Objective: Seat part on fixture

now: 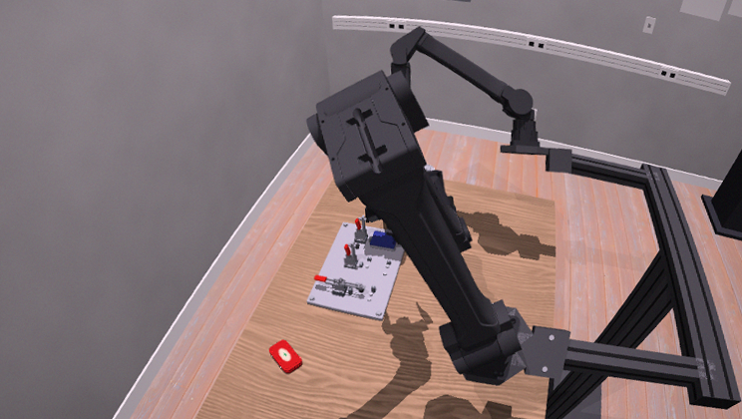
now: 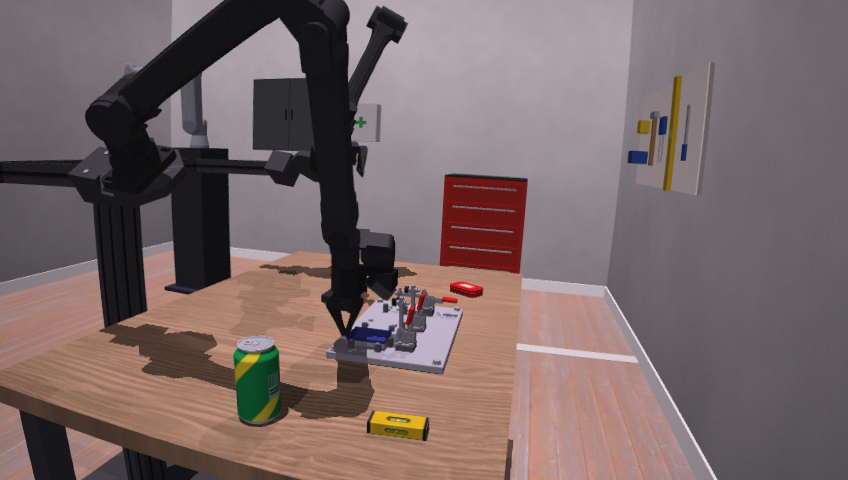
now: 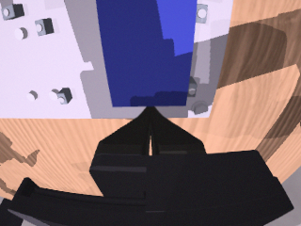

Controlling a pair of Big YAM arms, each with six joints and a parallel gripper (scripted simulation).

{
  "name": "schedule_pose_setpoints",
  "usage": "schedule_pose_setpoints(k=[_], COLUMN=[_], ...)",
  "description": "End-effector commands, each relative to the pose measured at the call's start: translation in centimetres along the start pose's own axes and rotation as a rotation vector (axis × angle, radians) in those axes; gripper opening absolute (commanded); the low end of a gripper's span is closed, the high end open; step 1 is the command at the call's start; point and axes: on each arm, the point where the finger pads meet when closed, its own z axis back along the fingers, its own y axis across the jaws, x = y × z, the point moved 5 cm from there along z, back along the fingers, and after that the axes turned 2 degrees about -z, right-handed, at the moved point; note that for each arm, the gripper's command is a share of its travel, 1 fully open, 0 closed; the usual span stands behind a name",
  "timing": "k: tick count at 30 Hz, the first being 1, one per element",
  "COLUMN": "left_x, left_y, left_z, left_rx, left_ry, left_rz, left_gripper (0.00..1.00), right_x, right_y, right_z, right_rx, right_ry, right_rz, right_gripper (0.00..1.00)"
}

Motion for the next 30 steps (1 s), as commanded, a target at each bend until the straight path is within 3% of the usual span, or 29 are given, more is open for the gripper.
schedule_pose_setpoints(k=[1, 11, 25, 30], left_x=[0.9, 0.9, 0.9, 0.9], left_y=[0.3, 0.3, 0.3, 0.3], left_z=[-0.2, -0.2, -0.2, -0.2], left_rx=[0.012, 0.012, 0.012, 0.012], left_ry=[-0.024, -0.024, -0.024, -0.024], left_rz=[0.019, 0.019, 0.019, 0.019], left_gripper=[1.0, 1.0, 1.0, 1.0], right_x=[-0.7, -0.7, -1.1, -1.1], right_y=[0.8, 0.5, -0.2, -0.3], right_z=[0.5, 0.3, 3.9, 1.6], right_rx=[0.005, 0.004, 0.002, -0.002], right_ry=[-0.022, -0.018, -0.01, 0.013], right_rz=[-0.005, -0.012, 0.006, -0.013], right_gripper=[0.0, 0.0, 0.0, 0.0])
